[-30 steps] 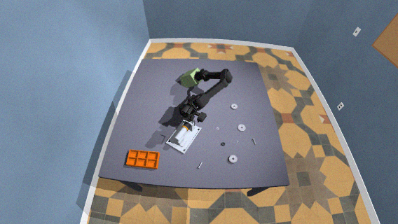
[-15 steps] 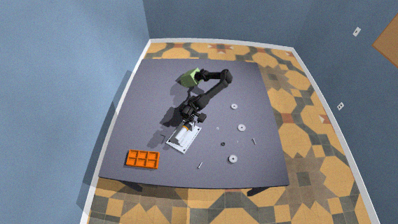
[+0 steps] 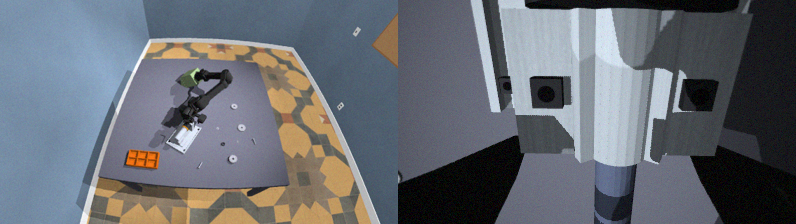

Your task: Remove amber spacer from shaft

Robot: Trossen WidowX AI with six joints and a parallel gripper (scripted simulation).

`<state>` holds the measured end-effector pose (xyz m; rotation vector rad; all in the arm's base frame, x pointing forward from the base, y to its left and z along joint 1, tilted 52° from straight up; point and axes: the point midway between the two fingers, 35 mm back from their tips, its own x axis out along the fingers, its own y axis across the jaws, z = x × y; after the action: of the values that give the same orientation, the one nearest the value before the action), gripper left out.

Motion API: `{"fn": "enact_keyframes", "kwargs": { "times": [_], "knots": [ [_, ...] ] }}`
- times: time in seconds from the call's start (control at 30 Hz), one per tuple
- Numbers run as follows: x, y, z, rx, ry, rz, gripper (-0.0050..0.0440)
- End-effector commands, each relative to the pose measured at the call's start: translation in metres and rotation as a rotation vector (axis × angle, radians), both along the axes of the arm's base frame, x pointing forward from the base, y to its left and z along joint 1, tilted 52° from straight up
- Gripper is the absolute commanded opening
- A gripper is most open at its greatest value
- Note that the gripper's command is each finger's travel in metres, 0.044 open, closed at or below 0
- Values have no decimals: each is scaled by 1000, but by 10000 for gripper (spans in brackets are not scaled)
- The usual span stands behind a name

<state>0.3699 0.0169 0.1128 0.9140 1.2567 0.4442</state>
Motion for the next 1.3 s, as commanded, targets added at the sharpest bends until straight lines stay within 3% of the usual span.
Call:
{"fn": "enact_keyframes", "kwargs": {
  "times": [0.0, 0.27, 0.57, 0.63, 0.8, 1.27],
  "knots": [
    [2, -3, 7, -8, -23, -8, 440],
    [3, -5, 2, -7, -14, -10, 440],
    [2, -2, 7, -7, -23, -5, 224],
    [2, -2, 7, -7, -23, -5, 224],
    [2, -2, 7, -7, -23, -5, 104],
    [2, -2, 7, -7, -23, -5, 31]
  ]
}}
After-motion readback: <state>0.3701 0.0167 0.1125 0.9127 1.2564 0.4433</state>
